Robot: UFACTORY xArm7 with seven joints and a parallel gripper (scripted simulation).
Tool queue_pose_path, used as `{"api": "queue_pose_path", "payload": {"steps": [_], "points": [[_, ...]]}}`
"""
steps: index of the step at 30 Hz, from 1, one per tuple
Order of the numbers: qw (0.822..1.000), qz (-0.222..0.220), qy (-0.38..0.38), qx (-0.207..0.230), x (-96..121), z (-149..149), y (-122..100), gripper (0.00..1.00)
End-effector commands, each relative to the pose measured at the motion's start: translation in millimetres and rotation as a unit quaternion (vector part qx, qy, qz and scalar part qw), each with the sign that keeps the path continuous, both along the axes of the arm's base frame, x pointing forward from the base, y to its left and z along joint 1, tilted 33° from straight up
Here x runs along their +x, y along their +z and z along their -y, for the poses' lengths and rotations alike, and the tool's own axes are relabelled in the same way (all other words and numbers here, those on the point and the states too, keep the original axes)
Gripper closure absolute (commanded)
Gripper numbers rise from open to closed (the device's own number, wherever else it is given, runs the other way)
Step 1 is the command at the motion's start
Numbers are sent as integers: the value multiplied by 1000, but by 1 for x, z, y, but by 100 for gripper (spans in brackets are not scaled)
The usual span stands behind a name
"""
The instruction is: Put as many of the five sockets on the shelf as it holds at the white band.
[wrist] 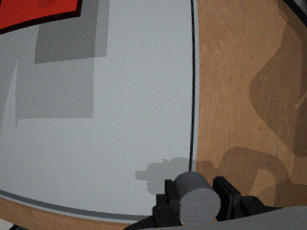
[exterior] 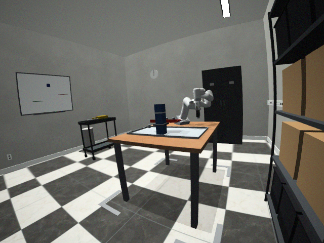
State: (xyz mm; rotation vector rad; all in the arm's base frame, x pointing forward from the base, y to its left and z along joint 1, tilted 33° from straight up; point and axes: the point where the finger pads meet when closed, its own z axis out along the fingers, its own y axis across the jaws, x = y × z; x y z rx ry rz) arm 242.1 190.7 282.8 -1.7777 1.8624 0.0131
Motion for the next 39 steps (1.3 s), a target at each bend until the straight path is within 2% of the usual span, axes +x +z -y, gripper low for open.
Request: {"api": "queue_pose_path", "payload": {"steps": [1, 18, 39], "points": [[1000, 1, 1, 1, 17, -9, -14, 100], [1000, 1, 1, 1, 39, -20, -36, 100], [1000, 1, 1, 1, 42, -21, -38, 100]]}}
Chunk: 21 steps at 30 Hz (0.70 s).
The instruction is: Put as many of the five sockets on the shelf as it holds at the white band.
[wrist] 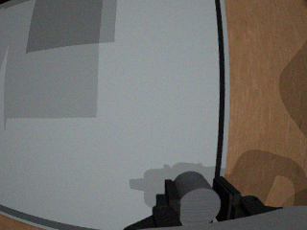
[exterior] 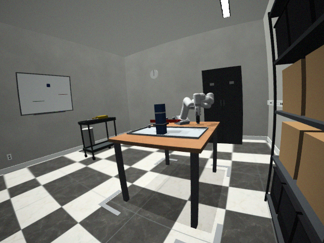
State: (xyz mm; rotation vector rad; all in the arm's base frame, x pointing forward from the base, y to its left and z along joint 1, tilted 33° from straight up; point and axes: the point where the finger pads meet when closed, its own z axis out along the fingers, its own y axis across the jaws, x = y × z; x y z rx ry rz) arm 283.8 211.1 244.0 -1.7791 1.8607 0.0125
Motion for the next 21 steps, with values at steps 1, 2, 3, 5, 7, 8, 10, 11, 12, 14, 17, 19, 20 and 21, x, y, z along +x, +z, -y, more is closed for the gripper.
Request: {"api": "queue_pose_path", "payload": {"steps": [1, 2, 3, 5, 7, 8, 10, 11, 12, 14, 17, 19, 20, 21], "points": [[1000, 1, 0, 1, 0, 0, 1, 100], [1000, 1, 0, 1, 0, 0, 1, 100], [1000, 1, 0, 1, 0, 0, 1, 100], [1000, 1, 0, 1, 1, -1, -1, 100], [1000, 1, 0, 1, 3, -3, -4, 100], [1000, 1, 0, 1, 4, -4, -6, 100], [1000, 1, 0, 1, 6, -6, -11, 100], [1000, 1, 0, 1, 8, -7, -14, 100], [1000, 1, 0, 1, 9, -8, -16, 100], [1000, 1, 0, 1, 11, -10, -20, 100], [1000, 1, 0, 1, 12, -11, -22, 100], [1000, 1, 0, 1, 12, -12, -23, 100], [1000, 1, 0, 1, 13, -12, -24, 100], [1000, 1, 0, 1, 13, -12, -24, 100]]}}
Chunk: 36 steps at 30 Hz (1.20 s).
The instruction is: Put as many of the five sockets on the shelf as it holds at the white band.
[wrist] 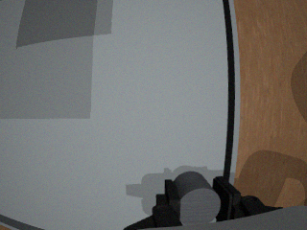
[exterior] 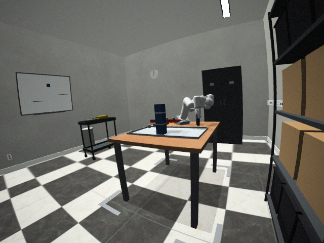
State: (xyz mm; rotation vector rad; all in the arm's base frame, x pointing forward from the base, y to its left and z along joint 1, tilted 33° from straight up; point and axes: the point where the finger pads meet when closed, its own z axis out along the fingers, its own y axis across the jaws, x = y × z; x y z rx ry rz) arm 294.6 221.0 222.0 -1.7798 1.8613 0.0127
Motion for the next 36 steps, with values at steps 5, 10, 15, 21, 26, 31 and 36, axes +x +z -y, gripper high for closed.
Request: {"api": "queue_pose_path", "payload": {"steps": [5, 10, 15, 21, 26, 31, 36], "points": [[1000, 1, 0, 1, 2, -2, -2, 100], [1000, 1, 0, 1, 6, -5, -10, 100], [1000, 1, 0, 1, 6, -6, -10, 100], [1000, 1, 0, 1, 6, -6, -11, 100], [1000, 1, 0, 1, 7, -7, -12, 100], [1000, 1, 0, 1, 8, -7, -13, 100], [1000, 1, 0, 1, 8, -8, -14, 100]]}}
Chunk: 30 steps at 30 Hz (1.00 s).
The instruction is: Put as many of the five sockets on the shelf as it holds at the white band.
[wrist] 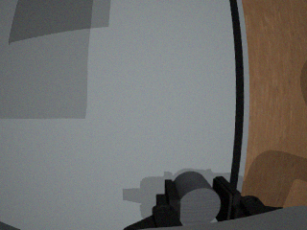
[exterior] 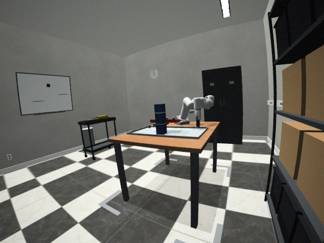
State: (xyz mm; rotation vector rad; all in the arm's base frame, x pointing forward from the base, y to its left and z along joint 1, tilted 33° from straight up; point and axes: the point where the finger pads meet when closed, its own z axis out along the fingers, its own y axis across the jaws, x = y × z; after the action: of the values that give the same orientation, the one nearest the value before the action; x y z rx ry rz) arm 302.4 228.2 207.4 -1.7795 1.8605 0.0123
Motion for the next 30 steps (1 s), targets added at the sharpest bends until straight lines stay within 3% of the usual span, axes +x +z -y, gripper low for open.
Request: {"api": "queue_pose_path", "payload": {"steps": [1, 30], "points": [[1000, 1, 0, 1, 0, -1, 0, 100], [1000, 1, 0, 1, 2, -2, -4, 100]]}}
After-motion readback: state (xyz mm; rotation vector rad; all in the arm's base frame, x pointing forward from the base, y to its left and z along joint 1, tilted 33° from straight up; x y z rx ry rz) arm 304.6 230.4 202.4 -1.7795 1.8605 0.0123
